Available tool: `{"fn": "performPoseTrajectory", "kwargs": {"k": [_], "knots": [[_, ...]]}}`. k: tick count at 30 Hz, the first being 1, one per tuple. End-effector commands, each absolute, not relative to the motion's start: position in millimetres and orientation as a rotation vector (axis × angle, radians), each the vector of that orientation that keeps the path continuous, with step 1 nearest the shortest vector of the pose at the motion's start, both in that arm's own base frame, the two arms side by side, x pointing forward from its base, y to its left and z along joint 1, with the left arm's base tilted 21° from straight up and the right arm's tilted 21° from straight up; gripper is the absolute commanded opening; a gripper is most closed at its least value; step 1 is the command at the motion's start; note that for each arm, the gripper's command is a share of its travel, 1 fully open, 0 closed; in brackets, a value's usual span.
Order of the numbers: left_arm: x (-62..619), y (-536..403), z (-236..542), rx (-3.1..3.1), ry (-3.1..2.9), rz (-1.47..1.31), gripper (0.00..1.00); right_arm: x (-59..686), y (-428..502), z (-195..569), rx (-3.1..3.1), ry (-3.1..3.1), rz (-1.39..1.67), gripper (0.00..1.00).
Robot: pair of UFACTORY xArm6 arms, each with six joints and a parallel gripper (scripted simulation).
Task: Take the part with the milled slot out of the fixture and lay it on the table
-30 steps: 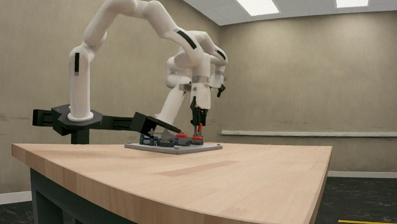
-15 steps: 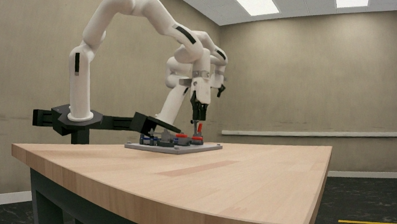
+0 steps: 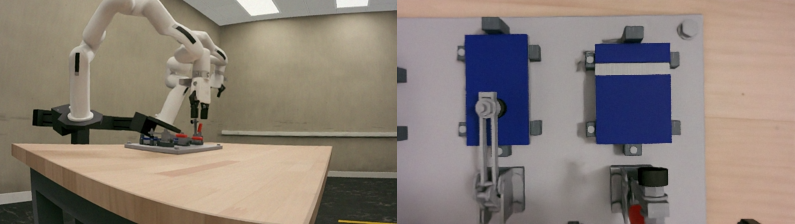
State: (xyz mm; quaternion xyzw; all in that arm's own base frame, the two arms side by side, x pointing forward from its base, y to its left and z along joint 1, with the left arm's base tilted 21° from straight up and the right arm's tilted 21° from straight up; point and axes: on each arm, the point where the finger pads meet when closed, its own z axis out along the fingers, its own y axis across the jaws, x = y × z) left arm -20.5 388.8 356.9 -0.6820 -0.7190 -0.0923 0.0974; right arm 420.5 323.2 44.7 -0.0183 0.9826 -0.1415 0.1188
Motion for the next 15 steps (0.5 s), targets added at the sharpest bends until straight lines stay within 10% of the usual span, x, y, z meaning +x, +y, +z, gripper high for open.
{"fn": "performPoseTrajectory", "kwargs": {"k": [1, 15], "knots": [[-20.7, 389.2, 358.4, -2.017, -2.127, -0.277, 1.0, 421.3, 324.5, 46.1, -0.054, 2.871, -0.409, 1.0], [-20.7, 389.2, 358.4, -2.017, -2.127, -0.277, 1.0, 422.6, 322.9, 40.9, -0.054, 2.871, -0.409, 1.0]]}}
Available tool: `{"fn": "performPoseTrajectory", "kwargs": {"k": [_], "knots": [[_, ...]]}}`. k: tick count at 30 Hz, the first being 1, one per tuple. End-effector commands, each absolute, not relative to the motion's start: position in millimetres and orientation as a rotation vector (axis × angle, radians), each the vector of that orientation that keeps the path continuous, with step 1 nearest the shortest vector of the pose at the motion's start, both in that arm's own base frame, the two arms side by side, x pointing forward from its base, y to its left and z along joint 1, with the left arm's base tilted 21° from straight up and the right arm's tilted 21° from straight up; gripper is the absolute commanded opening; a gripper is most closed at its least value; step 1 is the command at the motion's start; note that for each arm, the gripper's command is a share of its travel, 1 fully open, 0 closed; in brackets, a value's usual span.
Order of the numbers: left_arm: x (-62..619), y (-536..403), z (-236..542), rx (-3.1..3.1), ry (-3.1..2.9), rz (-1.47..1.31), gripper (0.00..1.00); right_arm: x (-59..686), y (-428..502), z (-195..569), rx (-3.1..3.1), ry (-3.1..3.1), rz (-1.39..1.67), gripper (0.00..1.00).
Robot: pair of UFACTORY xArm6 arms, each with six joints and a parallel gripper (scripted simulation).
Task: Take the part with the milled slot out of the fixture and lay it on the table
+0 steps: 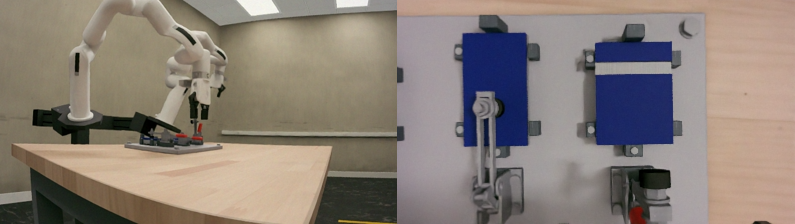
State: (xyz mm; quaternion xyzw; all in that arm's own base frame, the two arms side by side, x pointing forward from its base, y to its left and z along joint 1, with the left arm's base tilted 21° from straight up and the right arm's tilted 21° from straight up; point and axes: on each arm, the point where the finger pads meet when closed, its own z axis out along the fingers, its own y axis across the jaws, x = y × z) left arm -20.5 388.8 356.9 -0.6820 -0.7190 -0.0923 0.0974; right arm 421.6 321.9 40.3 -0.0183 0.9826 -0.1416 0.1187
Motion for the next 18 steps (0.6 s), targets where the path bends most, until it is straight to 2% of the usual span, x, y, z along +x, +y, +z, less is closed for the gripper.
{"fn": "performPoseTrajectory", "kwargs": {"k": [1, 18], "knots": [[-20.7, 389.2, 358.4, -2.017, -2.127, -0.277, 1.0, 422.7, 322.9, 40.6, -0.054, 2.871, -0.409, 1.0], [-20.7, 389.2, 358.4, -2.017, -2.127, -0.277, 1.0, 417.3, 322.4, 38.9, -0.054, 2.871, -0.409, 1.0]]}}
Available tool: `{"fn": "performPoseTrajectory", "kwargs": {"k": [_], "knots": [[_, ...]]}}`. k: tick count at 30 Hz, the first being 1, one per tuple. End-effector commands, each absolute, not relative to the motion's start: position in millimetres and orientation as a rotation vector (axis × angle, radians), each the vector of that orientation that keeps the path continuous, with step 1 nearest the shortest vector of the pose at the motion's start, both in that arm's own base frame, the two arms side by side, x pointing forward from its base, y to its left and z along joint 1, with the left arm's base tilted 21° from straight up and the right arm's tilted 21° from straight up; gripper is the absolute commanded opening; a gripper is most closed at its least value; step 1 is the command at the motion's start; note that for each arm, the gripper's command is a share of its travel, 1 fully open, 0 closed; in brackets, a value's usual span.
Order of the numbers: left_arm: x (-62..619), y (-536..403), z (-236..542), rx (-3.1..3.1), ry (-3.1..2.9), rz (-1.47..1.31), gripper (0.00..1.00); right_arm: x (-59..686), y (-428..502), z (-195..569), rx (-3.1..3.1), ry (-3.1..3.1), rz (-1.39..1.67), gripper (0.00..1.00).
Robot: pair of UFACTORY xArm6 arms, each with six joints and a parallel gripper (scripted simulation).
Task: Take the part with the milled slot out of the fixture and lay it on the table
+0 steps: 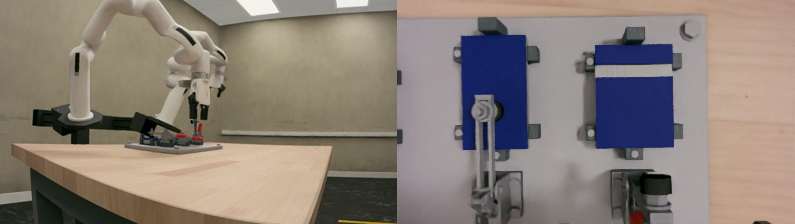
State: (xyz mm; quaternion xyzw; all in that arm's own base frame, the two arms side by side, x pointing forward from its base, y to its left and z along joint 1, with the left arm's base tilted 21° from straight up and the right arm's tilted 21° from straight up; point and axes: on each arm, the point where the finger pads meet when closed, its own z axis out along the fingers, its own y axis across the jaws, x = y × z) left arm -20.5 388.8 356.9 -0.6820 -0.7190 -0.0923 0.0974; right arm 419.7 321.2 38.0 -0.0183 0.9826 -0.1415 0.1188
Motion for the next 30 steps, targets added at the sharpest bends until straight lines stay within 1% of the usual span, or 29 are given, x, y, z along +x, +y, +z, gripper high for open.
{"fn": "performPoseTrajectory", "kwargs": {"k": [1, 30], "knots": [[-20.7, 389.2, 358.4, -2.017, -2.127, -0.277, 1.0, 415.8, 322.3, 38.5, -0.054, 2.871, -0.409, 1.0], [-20.7, 389.2, 358.4, -2.017, -2.127, -0.277, 1.0, 348.0, 317.5, 22.3, -0.054, 2.871, -0.409, 1.0]]}}
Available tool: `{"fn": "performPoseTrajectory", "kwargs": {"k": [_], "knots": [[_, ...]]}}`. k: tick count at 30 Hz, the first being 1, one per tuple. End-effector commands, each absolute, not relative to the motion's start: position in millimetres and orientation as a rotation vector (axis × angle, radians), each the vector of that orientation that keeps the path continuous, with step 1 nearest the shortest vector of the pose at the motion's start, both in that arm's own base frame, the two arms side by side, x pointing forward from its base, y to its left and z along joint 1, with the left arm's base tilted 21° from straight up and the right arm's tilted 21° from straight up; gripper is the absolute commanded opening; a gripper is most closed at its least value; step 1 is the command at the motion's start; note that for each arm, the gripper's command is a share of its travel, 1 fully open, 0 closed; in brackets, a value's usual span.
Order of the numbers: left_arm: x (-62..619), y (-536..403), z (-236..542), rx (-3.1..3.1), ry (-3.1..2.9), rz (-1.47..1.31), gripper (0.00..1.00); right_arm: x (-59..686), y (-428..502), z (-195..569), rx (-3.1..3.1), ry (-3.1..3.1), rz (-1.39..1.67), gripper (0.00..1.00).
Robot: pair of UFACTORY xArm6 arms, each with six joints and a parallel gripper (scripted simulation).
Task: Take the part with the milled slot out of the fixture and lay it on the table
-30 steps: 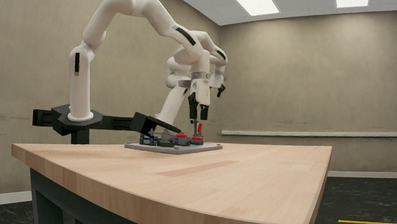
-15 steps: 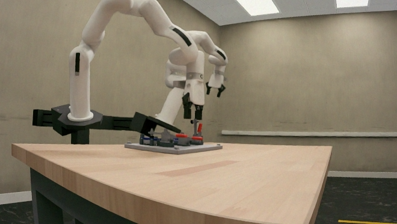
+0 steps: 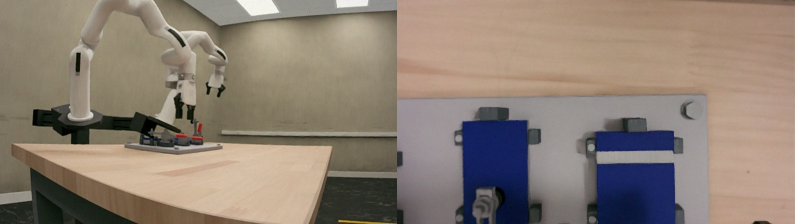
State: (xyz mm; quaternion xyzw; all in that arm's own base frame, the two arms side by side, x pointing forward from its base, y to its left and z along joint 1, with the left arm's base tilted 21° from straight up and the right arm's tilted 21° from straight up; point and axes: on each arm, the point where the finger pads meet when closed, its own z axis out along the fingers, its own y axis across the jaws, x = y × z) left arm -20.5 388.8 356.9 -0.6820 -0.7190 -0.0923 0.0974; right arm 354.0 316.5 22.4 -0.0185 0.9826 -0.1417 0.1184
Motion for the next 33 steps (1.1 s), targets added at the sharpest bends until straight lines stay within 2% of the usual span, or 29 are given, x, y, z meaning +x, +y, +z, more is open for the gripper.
{"fn": "performPoseTrajectory", "kwargs": {"k": [1, 33], "knots": [[-20.7, 389.2, 358.4, -2.017, -2.127, -0.277, 1.0, 346.6, 317.4, 22.0, -0.054, 2.872, -0.409, 1.0], [-20.7, 389.2, 358.4, -2.017, -2.127, -0.277, 1.0, 351.0, 307.8, -10.7, -0.054, 2.871, -0.409, 1.0]]}}
